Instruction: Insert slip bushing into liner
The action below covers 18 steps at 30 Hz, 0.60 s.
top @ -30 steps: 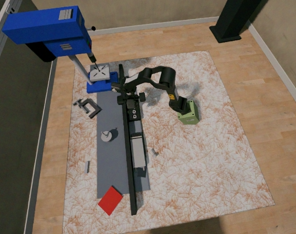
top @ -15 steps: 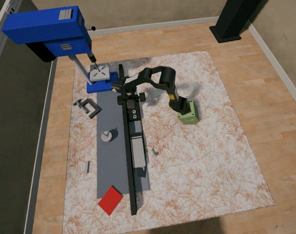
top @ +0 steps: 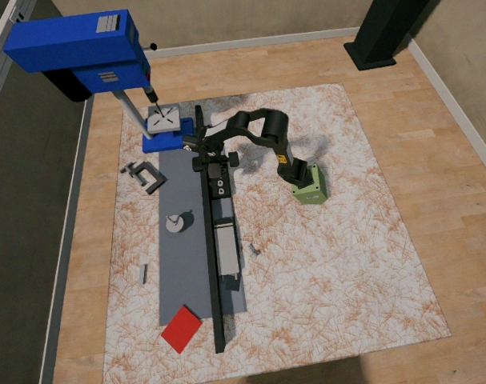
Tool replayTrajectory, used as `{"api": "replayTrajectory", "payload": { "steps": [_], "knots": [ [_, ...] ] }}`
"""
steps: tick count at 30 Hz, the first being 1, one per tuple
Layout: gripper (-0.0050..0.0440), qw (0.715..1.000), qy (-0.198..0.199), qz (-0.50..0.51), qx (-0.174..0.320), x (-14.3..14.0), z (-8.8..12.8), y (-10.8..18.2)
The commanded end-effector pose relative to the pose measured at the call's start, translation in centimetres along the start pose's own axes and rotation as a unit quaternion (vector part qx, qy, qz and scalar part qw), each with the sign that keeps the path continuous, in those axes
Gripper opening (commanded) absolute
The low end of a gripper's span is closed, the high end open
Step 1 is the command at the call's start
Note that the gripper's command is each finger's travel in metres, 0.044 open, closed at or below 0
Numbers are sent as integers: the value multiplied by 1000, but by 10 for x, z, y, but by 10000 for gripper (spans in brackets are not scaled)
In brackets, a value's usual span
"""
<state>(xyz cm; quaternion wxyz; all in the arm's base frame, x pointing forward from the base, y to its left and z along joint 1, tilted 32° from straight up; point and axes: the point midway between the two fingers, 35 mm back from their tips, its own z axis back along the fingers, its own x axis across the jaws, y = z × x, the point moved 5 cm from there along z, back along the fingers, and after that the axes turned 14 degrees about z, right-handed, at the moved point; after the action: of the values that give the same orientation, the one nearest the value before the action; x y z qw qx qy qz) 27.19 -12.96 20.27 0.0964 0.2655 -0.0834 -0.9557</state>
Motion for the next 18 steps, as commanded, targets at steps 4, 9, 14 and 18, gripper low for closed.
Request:
{"api": "replayTrajectory", "payload": {
  "steps": [4,9,14,18],
  "knots": [
    [-50,1000,7,1,5,-2,5,0],
    [-50,1000,8,1,6,-1,5,-1],
    [-50,1000,9,2,7,-3,6,1],
    [-50,1000,9,2,7,-3,6,1]
  ]
}}
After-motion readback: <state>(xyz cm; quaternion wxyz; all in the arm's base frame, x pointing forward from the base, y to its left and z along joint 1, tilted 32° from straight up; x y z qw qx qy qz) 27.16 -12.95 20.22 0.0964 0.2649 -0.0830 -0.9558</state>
